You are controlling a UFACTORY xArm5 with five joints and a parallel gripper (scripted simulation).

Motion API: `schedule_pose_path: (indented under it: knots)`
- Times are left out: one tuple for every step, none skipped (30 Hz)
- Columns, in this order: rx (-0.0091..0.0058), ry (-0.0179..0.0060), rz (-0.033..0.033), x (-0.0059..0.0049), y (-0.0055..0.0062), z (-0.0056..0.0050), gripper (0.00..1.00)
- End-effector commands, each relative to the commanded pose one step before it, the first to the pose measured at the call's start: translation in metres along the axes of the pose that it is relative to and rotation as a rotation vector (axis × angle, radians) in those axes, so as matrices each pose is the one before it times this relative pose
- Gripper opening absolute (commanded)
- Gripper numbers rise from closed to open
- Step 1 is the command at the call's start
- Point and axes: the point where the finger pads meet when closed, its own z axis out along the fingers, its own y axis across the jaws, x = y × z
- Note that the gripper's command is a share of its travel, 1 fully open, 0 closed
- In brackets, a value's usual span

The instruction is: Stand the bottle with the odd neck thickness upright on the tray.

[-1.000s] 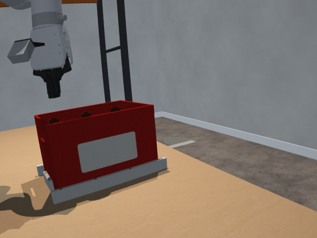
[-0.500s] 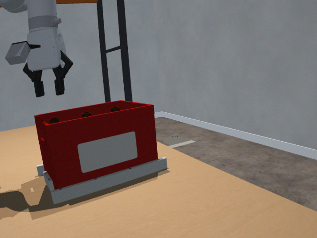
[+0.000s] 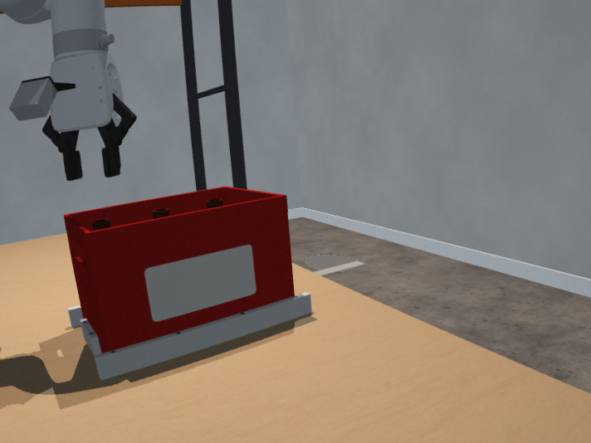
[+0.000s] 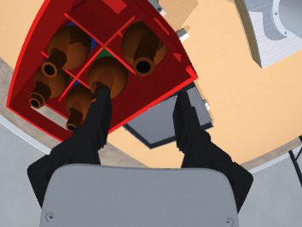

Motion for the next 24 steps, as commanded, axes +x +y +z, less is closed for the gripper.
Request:
schedule_pose_path:
  knots:
    - [0.00314, -0.00145, -0.00003, -0.00041, -0.00087, -0.00122, 0.65]
    - [0.00000, 0.00000, 0.00000, 0.00000, 0.00000, 0.00000, 0.65]
    - [0.00000, 0.00000, 0.00000, 0.00000, 0.00000, 0.00000, 0.65]
    - [0.00000, 0.00000, 0.00000, 0.00000, 0.00000, 0.00000, 0.65]
    - [0.00000, 0.00000, 0.00000, 0.00000, 0.00000, 0.00000, 0.65]
    - [0.00000, 0.00000, 0.00000, 0.00000, 0.00000, 0.00000, 0.65]
    - [0.00000, 0.00000, 0.00000, 0.00000, 0.00000, 0.00000, 0.65]
    - [0.00000, 0.00000, 0.00000, 0.00000, 0.00000, 0.00000, 0.65]
    - [0.00000, 0.00000, 0.00000, 0.00000, 0.00000, 0.00000, 0.65]
    - [0.00000, 0.00000, 0.00000, 0.00000, 0.00000, 0.00000, 0.65]
    - [0.00000, 0.00000, 0.00000, 0.00000, 0.00000, 0.00000, 0.65]
    - [0.00000, 0.00000, 0.00000, 0.00000, 0.00000, 0.00000, 0.65]
    - [0.00000, 0.00000, 0.00000, 0.00000, 0.00000, 0.00001, 0.65]
    - [0.00000, 0.00000, 0.00000, 0.00000, 0.00000, 0.00000, 0.65]
    - [0.00000, 0.00000, 0.00000, 0.00000, 0.00000, 0.00000, 0.65]
    - [0.00000, 0.00000, 0.00000, 0.00000, 0.00000, 0.00004, 0.65]
    - [0.00000, 0.00000, 0.00000, 0.00000, 0.00000, 0.00007, 0.65]
    - [0.00000, 0.00000, 0.00000, 0.00000, 0.00000, 0.00011, 0.65]
    - [0.00000, 0.00000, 0.00000, 0.00000, 0.00000, 0.00016, 0.65]
    - [-0.00001, 0.00000, 0.00000, 0.00000, 0.00000, 0.00021, 0.65]
    - [-0.00001, 0.00000, 0.00000, 0.00000, 0.00000, 0.00027, 0.65]
    - [-0.00001, 0.00000, 0.00000, 0.00000, 0.00000, 0.00034, 0.65]
    - [-0.00001, 0.00000, 0.00000, 0.00000, 0.00000, 0.00040, 0.65]
    - [-0.00001, 0.00001, 0.00000, 0.00000, 0.00000, 0.00047, 0.65]
